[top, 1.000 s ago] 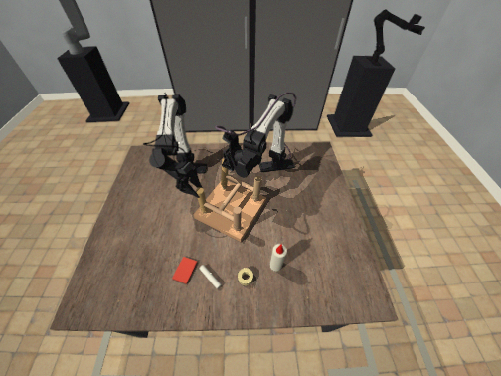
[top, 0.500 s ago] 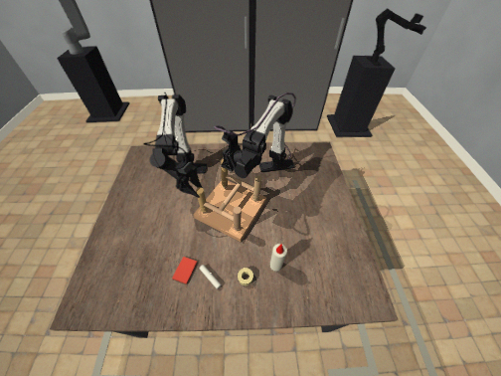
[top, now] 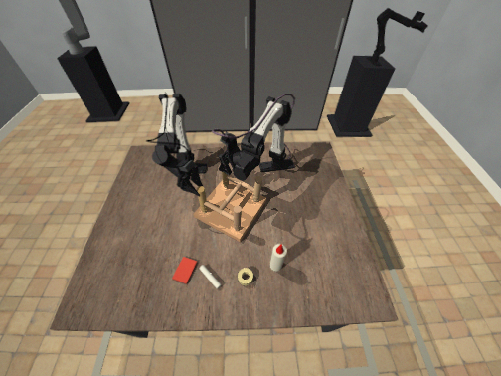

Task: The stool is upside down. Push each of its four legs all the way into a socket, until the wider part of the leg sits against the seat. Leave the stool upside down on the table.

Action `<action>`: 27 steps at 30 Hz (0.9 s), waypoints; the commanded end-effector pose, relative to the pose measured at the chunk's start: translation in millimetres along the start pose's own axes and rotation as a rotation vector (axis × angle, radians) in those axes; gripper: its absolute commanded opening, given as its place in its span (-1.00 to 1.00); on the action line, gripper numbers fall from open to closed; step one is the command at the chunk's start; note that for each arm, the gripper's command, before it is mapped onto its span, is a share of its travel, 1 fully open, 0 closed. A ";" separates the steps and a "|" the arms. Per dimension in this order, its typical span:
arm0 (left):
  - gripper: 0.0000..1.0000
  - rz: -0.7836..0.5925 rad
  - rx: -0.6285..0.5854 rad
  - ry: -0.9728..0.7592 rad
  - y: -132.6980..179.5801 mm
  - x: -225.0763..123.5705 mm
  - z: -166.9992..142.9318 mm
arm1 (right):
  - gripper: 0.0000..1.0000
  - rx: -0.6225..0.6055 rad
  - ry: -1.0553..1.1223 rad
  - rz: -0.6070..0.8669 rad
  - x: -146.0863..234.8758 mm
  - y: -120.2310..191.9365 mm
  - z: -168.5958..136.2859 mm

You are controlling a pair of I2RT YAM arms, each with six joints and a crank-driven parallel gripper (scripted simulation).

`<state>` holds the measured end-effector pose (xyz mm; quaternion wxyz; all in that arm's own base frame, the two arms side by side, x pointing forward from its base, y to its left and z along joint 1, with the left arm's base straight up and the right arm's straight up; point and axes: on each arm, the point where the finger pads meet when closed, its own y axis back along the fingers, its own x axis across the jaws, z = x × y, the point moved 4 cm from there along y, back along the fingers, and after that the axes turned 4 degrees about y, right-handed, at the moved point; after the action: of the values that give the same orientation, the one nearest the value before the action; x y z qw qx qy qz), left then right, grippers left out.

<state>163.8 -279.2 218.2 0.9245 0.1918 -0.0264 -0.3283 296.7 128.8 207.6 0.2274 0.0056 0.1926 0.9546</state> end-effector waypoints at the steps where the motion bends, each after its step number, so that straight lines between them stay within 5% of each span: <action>1: 0.49 0.023 -0.006 -0.016 5.1 3.3 3.1 | -0.41 -0.007 -0.001 0.006 -4.0 -6.6 3.3; 20: 0.49 0.009 -0.005 0.006 6.6 3.1 6.7 | -0.41 -0.007 -0.001 0.006 -4.0 -6.6 3.3; 27: 0.49 0.010 -0.009 -0.003 18.5 3.0 37.6 | -0.41 -0.007 -0.001 0.006 -4.0 -6.6 3.3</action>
<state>166.0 -281.0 252.4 0.9262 0.1877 -0.0373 -0.3249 296.7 128.8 207.6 0.2274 0.0056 0.1926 0.9546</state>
